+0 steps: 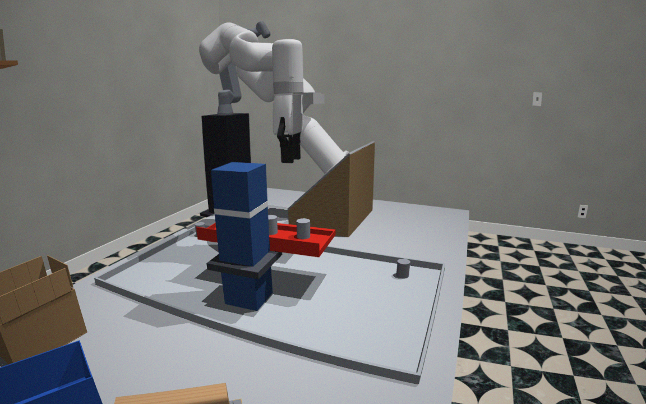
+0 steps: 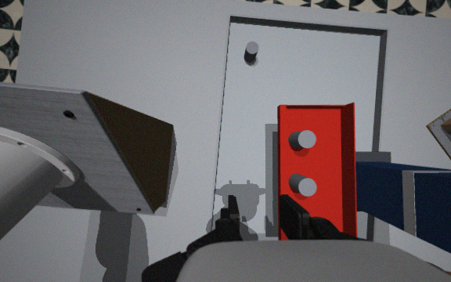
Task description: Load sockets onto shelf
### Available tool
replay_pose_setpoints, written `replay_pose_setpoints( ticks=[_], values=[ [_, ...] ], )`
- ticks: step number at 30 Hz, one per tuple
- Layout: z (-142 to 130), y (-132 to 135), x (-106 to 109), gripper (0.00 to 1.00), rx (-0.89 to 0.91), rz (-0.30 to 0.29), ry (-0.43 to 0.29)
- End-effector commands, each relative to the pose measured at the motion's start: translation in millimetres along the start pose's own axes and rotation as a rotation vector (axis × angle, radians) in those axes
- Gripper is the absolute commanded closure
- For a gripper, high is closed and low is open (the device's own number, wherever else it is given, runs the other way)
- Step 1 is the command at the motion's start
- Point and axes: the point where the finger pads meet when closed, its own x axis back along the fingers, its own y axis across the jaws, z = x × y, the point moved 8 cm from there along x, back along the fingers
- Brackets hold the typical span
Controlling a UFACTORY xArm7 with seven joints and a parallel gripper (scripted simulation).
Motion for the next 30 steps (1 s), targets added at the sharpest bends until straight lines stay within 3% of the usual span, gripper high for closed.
replay_pose_setpoints(
  ticks=[1,17,20,22,25,27,30],
  values=[
    [-38,-15,-9,0.53,-0.005,-0.009,-0.005],
    [-51,-22,-16,0.53,-0.011,0.0,-0.022],
    [-51,0,-23,0.53,-0.002,0.0,-0.02],
    [-51,0,-23,0.53,-0.002,0.0,-0.02],
    [-53,48,-50,0.53,0.001,0.0,-0.017],
    [-53,48,-50,0.53,0.001,0.0,-0.017],
    [-54,73,-72,0.53,-0.007,0.0,-0.02]
  ],
)
